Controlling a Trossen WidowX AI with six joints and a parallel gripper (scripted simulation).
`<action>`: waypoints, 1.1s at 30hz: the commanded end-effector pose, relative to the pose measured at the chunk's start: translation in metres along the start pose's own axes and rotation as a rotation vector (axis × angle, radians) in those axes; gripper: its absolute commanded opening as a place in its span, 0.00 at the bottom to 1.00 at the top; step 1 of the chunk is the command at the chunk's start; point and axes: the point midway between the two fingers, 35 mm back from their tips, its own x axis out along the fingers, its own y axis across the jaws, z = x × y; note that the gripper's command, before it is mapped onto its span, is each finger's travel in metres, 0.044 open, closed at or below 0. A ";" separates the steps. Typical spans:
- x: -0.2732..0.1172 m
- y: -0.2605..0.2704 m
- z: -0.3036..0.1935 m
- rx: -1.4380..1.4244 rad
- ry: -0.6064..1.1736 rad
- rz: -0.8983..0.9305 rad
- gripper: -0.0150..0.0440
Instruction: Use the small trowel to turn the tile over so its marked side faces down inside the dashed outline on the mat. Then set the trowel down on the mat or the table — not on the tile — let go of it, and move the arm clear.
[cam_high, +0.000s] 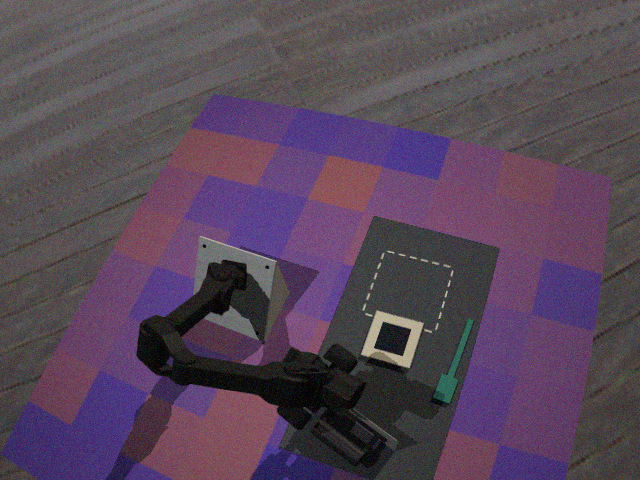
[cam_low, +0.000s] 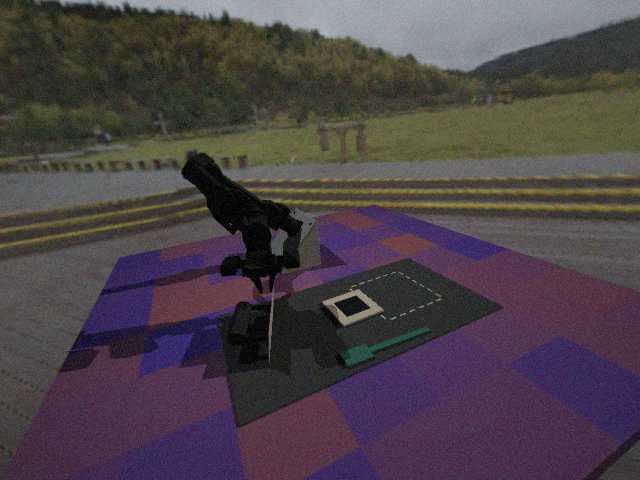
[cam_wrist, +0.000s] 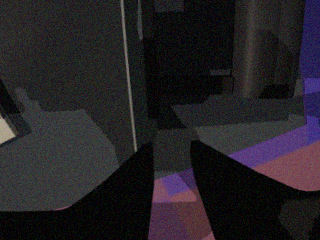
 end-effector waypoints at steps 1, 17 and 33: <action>0.004 0.011 -0.003 -0.007 0.012 -0.001 0.42; 0.004 0.052 -0.003 -0.006 0.013 0.000 0.42; -0.005 0.006 0.000 -0.008 0.011 0.000 0.42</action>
